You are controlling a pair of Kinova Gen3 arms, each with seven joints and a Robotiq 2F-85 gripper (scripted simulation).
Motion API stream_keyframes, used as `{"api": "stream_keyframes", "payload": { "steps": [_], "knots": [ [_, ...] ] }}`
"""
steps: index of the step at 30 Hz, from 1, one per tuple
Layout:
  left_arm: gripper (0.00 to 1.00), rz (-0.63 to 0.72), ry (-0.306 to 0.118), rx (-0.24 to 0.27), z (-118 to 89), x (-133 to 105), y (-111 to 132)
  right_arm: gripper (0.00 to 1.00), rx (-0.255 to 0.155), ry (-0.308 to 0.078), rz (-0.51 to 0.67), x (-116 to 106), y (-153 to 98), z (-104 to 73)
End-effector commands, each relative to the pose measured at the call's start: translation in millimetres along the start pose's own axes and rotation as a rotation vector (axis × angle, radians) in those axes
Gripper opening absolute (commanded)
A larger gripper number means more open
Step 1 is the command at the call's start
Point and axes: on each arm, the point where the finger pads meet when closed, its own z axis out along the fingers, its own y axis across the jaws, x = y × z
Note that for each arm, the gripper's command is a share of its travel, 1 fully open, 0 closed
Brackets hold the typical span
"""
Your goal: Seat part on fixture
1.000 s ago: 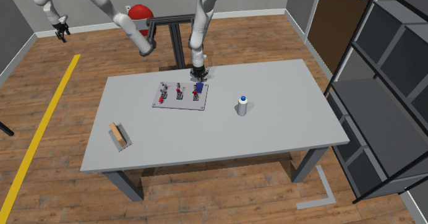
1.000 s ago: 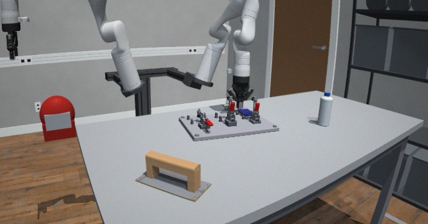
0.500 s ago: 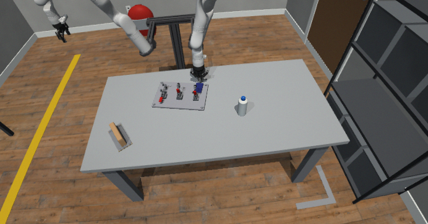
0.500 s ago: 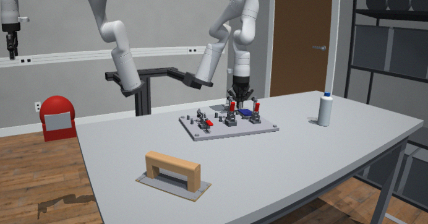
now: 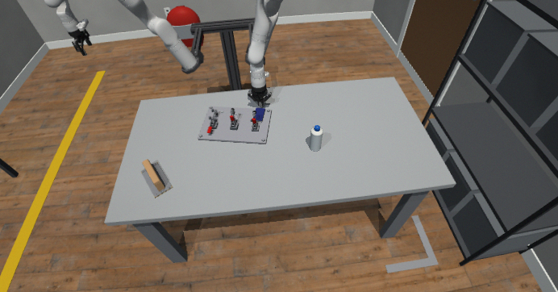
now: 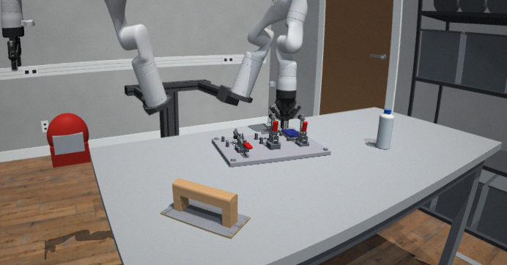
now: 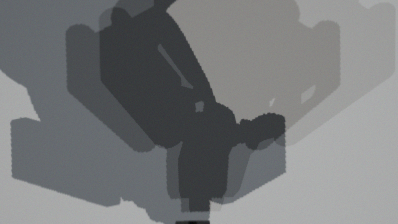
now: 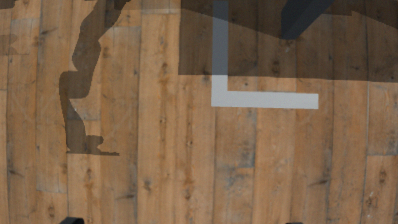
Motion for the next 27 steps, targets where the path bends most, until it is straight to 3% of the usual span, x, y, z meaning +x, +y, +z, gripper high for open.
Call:
{"api": "stream_keyframes", "payload": {
  "steps": [1,27],
  "knots": [
    [0.099,0.0,-0.001,0.0,-0.4,-0.4,-0.1,1.0,-0.001,-0.002,0.0,-0.4,-0.2,-0.7],
    [0.099,0.0,-0.001,0.0,-0.4,-4.5,-0.1,1.0,-0.001,-0.002,0.0,-0.4,-0.2,-0.7]
  ]
}}
